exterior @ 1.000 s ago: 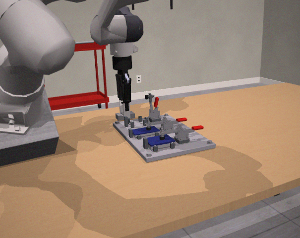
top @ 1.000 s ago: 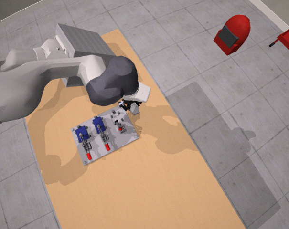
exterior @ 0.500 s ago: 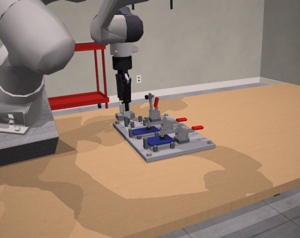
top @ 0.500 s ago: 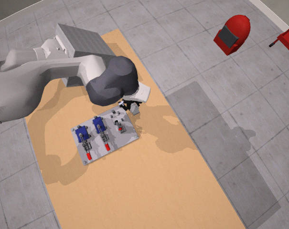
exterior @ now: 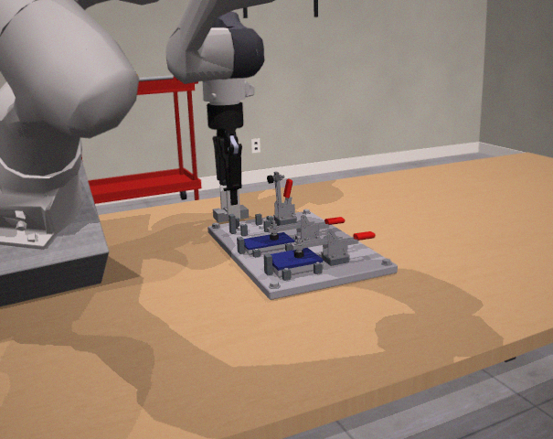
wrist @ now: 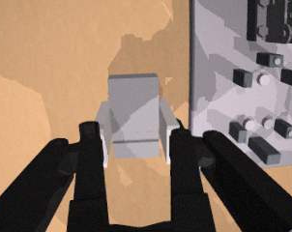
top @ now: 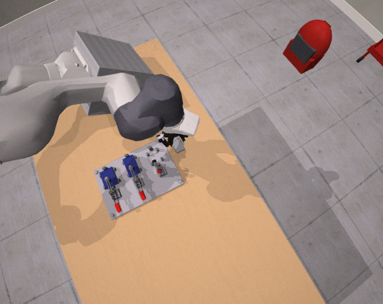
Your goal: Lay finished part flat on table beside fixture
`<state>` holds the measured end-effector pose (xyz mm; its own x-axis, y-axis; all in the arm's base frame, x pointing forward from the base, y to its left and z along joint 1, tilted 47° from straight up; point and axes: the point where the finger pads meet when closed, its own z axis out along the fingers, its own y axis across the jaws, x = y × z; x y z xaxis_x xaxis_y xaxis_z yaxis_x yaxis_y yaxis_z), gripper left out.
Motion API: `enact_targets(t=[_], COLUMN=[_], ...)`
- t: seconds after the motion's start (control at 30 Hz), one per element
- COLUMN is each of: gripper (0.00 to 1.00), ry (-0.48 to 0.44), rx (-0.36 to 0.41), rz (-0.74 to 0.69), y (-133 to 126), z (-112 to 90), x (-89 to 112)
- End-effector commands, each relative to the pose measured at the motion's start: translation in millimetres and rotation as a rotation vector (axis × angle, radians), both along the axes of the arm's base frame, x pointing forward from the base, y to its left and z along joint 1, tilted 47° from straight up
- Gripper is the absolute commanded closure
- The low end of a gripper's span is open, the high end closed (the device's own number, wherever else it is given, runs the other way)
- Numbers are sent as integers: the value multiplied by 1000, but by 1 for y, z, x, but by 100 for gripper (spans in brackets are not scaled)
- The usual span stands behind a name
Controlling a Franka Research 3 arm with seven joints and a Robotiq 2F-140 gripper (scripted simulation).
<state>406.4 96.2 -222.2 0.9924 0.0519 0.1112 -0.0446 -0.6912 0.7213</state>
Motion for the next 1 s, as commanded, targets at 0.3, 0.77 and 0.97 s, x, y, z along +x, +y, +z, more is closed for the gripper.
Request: enact_targets(t=[0.3,0.77,0.97], gripper=[100,100,100], ry=[4,4,4], rx=[2,2,2], rz=[7,7,7], y=[2,0,-1], z=[0,-2,-3], x=[1,1,1])
